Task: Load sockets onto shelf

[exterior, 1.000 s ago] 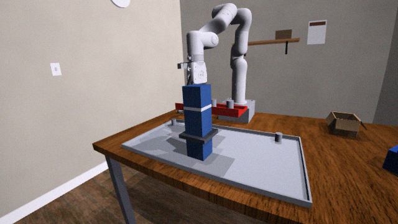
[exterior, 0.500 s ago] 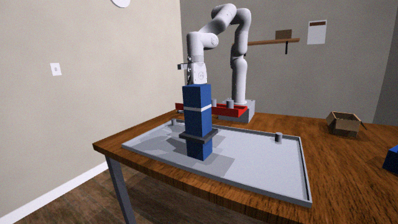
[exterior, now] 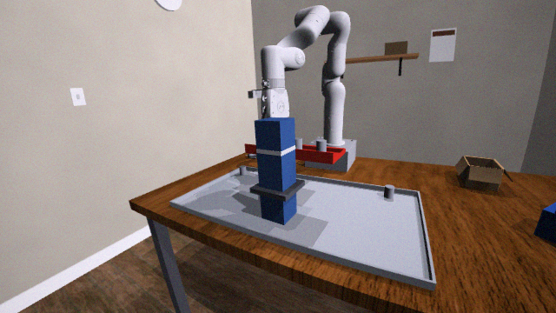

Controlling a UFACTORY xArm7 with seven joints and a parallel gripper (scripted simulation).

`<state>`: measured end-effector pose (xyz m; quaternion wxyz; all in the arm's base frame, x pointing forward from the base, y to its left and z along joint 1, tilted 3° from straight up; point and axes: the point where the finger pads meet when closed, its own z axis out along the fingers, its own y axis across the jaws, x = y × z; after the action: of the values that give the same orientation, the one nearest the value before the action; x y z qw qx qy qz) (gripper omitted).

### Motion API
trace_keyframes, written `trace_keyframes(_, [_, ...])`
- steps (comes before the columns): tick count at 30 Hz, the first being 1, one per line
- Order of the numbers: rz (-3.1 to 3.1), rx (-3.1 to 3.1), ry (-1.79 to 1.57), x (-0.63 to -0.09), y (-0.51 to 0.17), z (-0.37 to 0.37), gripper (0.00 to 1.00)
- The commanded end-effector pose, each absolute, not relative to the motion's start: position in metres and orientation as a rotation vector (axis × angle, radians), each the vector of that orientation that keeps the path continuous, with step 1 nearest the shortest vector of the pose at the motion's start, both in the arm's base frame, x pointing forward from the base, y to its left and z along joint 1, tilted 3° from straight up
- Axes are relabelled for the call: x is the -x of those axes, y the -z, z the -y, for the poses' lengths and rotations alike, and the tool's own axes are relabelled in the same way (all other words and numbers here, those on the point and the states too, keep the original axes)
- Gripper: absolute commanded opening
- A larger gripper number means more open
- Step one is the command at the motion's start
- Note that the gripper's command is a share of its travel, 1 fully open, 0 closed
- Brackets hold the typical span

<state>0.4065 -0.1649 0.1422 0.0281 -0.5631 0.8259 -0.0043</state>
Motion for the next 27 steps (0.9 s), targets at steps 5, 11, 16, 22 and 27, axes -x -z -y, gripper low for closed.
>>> trace_keyframes(5, [-2.548, 1.737, 0.019, -0.4077, -0.1423, 0.1656, 0.00])
trace_keyframes(11, [-2.548, 1.737, 0.019, -0.4077, -0.1422, 0.1656, 0.00])
trace_keyframes(16, [-2.548, 1.737, 0.019, -0.4078, -0.1413, 0.1656, 0.00])
trace_keyframes(22, [-2.548, 1.737, 0.019, -0.4079, -0.1395, 0.1655, 0.00])
trace_keyframes(27, [-2.548, 1.737, 0.019, -0.4080, -0.1376, 0.1655, 0.00])
